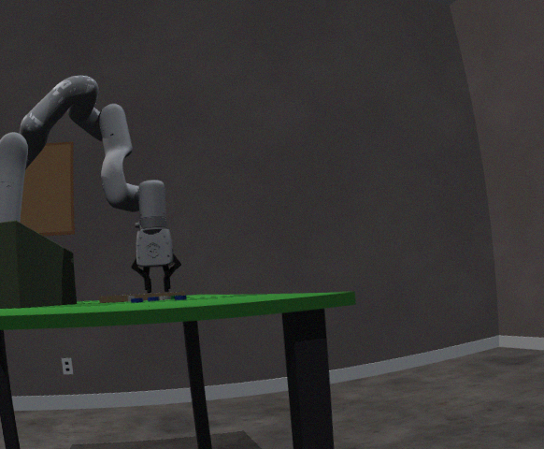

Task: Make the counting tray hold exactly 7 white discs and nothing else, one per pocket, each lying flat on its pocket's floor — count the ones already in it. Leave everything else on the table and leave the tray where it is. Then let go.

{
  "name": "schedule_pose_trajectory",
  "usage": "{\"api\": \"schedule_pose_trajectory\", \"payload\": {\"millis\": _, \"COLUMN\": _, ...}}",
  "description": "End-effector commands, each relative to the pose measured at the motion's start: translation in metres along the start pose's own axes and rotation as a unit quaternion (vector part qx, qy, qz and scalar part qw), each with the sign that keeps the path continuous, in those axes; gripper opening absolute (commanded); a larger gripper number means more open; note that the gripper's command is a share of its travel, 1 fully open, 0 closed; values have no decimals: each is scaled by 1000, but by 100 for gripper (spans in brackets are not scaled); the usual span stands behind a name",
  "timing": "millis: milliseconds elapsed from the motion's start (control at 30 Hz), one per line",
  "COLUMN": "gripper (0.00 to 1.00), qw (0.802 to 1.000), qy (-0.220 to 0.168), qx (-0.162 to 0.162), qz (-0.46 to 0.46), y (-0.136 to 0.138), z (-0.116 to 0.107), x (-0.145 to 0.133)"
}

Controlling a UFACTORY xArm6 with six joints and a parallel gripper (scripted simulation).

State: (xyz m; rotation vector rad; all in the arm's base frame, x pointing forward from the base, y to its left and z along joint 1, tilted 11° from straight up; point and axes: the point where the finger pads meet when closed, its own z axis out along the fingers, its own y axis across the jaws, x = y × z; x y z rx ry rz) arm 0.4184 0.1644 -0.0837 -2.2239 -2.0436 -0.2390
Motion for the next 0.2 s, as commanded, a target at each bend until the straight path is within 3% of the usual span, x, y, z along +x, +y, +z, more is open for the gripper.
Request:
{"api": "schedule_pose_trajectory", "payload": {"millis": 0, "gripper": 47, "qw": 1000, "qy": 1, "qx": -1, "qz": 0, "y": 1, "z": -1, "x": 0}}
{"api": "schedule_pose_trajectory", "payload": {"millis": 167, "gripper": 47, "qw": 1000, "qy": 1, "qx": -1, "qz": 0, "y": 1, "z": -1, "x": 0}}
